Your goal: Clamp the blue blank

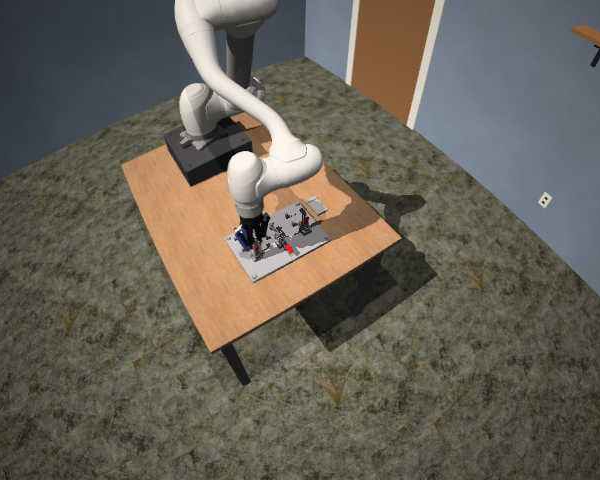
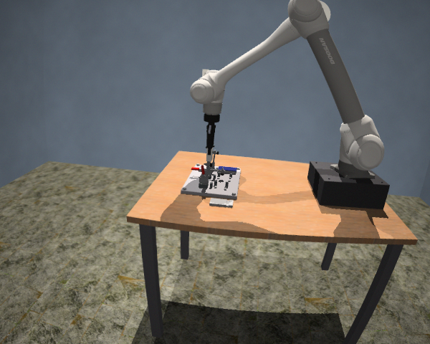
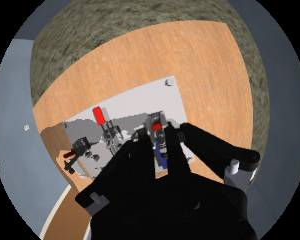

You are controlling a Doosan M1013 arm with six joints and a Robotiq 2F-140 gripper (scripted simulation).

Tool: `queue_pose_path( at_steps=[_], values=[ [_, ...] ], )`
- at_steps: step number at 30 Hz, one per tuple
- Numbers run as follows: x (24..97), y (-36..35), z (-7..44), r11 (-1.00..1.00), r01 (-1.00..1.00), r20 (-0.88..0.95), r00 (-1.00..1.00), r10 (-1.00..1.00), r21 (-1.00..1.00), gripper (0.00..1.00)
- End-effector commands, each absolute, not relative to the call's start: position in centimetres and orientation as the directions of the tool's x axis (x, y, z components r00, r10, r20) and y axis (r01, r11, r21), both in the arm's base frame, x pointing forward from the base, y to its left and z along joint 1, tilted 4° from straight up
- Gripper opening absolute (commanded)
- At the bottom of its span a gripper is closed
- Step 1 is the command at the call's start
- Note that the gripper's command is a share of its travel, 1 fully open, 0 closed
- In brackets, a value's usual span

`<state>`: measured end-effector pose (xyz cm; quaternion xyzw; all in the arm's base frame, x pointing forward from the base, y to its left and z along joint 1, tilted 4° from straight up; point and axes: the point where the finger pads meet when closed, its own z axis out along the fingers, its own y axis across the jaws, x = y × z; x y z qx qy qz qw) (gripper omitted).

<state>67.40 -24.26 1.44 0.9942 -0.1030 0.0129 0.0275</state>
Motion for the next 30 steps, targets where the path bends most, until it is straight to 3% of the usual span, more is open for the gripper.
queue_pose_path(
  at_steps=[1, 30],
  values=[
    [67.5, -24.3, 1.5, -0.977, -0.205, 0.032, 0.978, -0.204, 0.052, 0.00],
    [69.2, -24.6, 1.3, -0.977, -0.205, 0.032, 0.978, -0.204, 0.052, 0.00]
  ],
)
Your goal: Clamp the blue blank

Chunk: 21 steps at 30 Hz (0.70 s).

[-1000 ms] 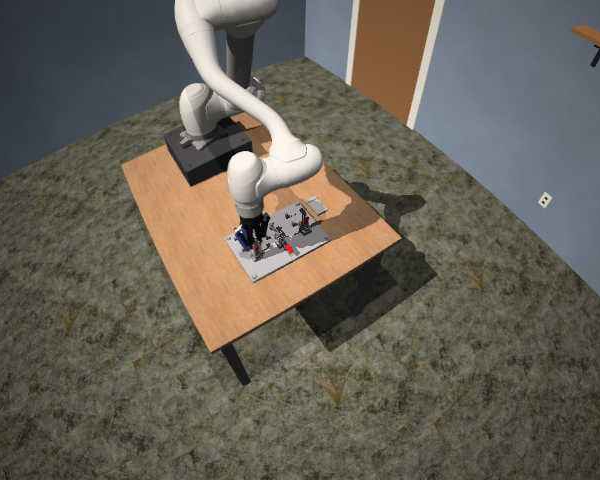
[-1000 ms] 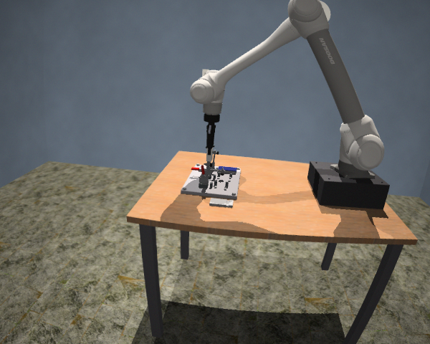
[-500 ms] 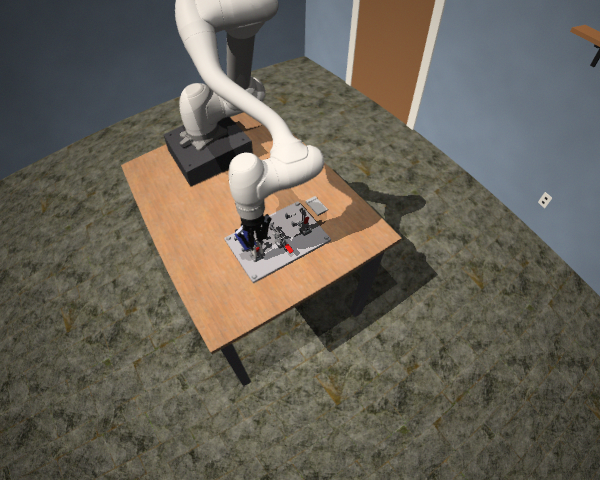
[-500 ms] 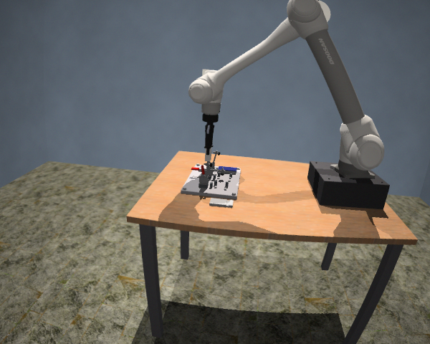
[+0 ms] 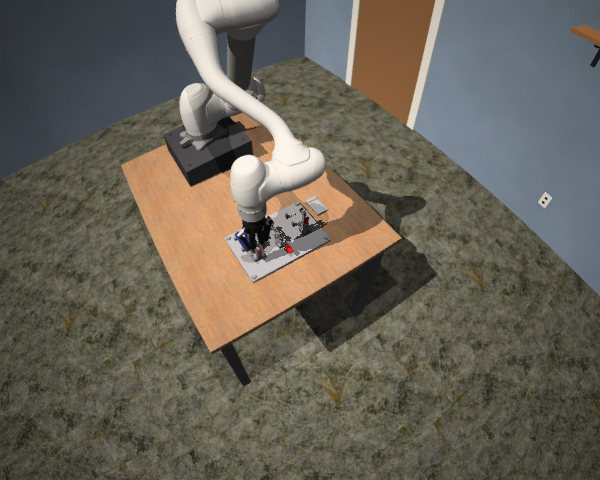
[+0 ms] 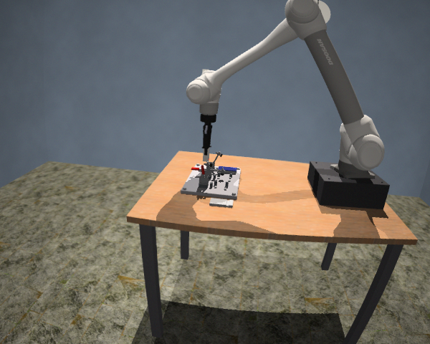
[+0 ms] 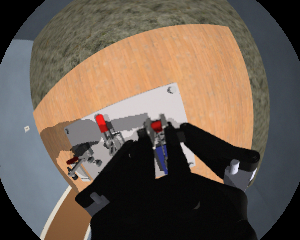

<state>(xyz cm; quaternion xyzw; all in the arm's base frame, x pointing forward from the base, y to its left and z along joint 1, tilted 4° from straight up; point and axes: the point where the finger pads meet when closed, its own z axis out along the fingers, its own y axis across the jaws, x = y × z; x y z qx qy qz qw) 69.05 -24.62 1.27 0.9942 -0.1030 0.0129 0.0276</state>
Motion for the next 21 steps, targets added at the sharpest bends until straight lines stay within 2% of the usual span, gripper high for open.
queue_pose_path(
  at_steps=[1, 21],
  values=[
    [69.2, -24.7, 1.2, -0.977, -0.205, 0.032, 0.978, -0.204, 0.052, 0.00],
    [70.6, -25.0, 0.5, -0.977, -0.205, 0.032, 0.978, -0.204, 0.052, 0.00]
  ],
)
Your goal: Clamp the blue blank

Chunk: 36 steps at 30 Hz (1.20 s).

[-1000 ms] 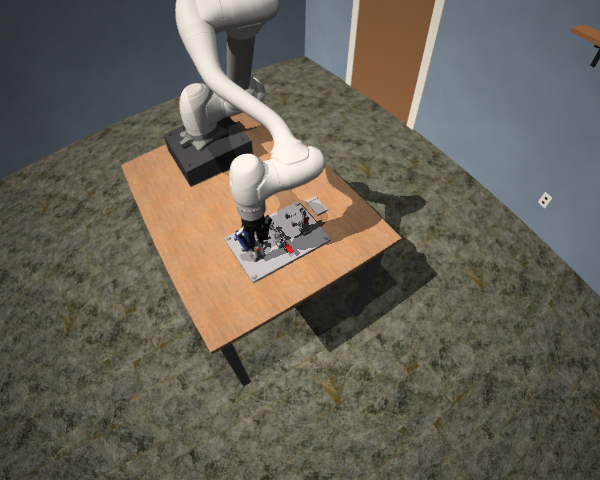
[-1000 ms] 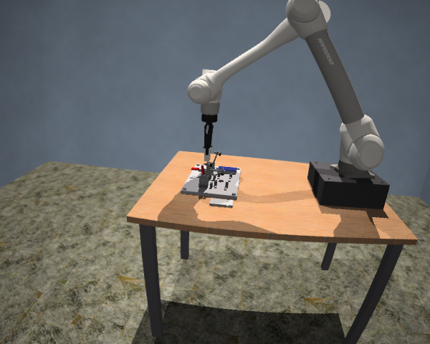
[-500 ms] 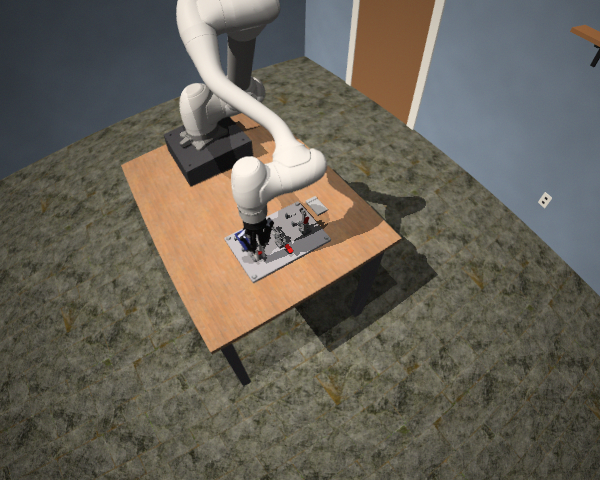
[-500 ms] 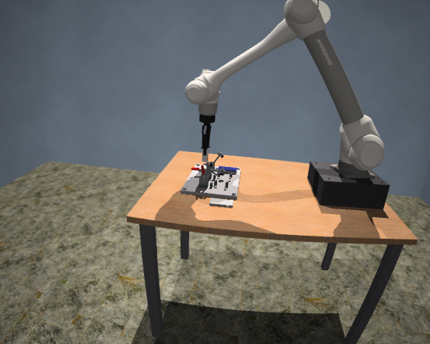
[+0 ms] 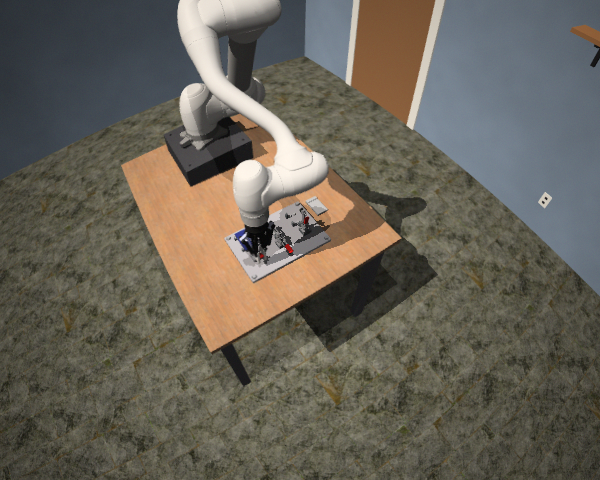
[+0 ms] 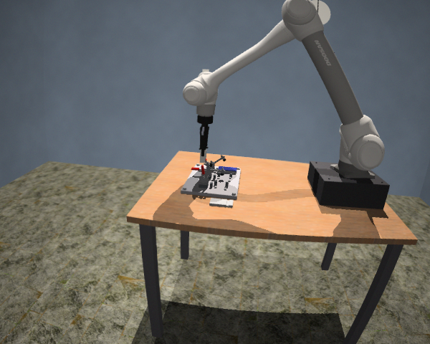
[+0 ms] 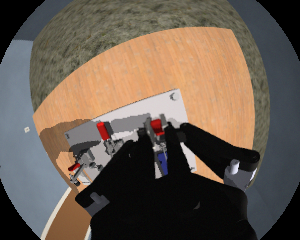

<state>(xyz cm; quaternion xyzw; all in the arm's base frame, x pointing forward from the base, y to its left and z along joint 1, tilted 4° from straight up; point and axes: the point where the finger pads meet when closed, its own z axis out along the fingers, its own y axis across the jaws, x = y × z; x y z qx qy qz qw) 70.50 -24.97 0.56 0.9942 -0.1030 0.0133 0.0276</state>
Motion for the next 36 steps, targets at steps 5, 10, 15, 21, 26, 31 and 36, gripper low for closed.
queue_pose_path(
  at_steps=[5, 10, 15, 21, 26, 31, 36],
  values=[
    [70.9, -25.1, 0.2, -0.977, -0.205, 0.032, 0.978, -0.204, 0.052, 0.00],
    [71.0, -25.1, 0.1, -0.977, -0.205, 0.032, 0.978, -0.204, 0.052, 0.00],
    [71.3, -25.2, -0.2, -0.977, -0.205, 0.032, 0.978, -0.204, 0.052, 0.00],
    [71.5, -25.2, -0.6, -0.977, -0.205, 0.032, 0.978, -0.204, 0.052, 0.00],
    [71.6, -25.3, -0.7, -0.977, -0.205, 0.032, 0.978, -0.204, 0.052, 0.00],
    [71.8, -25.3, -1.0, -0.977, -0.205, 0.032, 0.978, -0.204, 0.052, 0.00],
    [71.9, -25.3, -1.2, -0.977, -0.205, 0.032, 0.978, -0.204, 0.052, 0.00]
  ],
)
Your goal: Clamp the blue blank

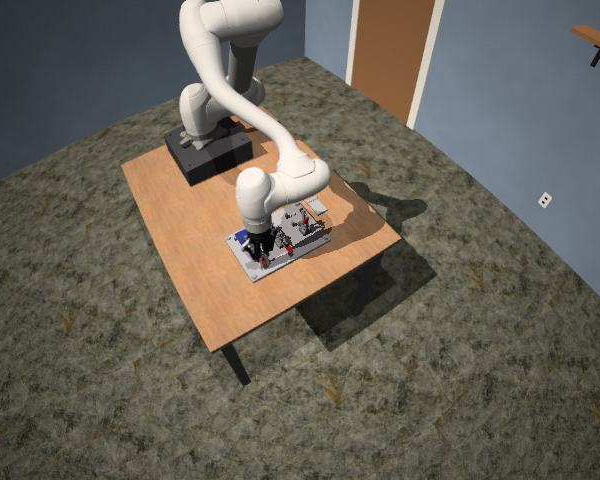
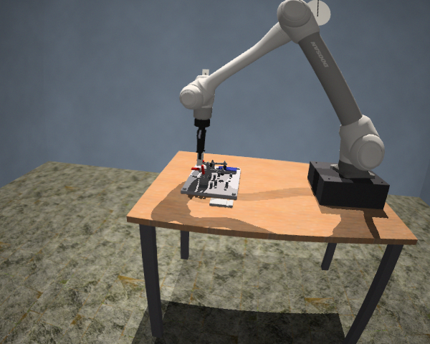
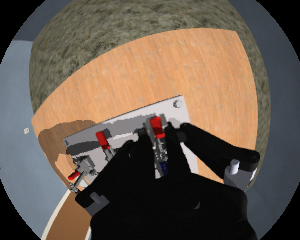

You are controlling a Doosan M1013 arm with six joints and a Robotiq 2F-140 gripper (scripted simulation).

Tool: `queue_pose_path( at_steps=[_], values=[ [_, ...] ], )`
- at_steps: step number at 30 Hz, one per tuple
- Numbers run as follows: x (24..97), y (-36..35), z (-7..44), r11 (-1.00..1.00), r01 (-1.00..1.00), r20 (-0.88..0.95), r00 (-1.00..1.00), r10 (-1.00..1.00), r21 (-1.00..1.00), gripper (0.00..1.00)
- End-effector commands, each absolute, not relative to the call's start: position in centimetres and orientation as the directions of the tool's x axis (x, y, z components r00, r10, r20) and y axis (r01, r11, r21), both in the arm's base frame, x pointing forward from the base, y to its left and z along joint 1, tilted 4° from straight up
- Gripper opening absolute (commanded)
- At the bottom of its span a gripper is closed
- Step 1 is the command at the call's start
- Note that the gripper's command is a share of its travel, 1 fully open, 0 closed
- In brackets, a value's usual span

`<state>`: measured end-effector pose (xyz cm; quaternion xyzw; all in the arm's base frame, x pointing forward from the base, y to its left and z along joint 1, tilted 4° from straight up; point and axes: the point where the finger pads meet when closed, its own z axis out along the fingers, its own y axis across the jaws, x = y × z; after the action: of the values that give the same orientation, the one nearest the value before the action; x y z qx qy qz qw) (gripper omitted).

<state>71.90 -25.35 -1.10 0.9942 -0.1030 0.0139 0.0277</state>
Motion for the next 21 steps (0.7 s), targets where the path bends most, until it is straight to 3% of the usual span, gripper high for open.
queue_pose_path(
  at_steps=[1, 21],
  values=[
    [71.88, -25.35, -1.21, -0.977, -0.205, 0.032, 0.978, -0.204, 0.052, 0.00],
    [72.02, -25.39, -1.55, -0.977, -0.205, 0.032, 0.978, -0.204, 0.052, 0.00]
  ],
)
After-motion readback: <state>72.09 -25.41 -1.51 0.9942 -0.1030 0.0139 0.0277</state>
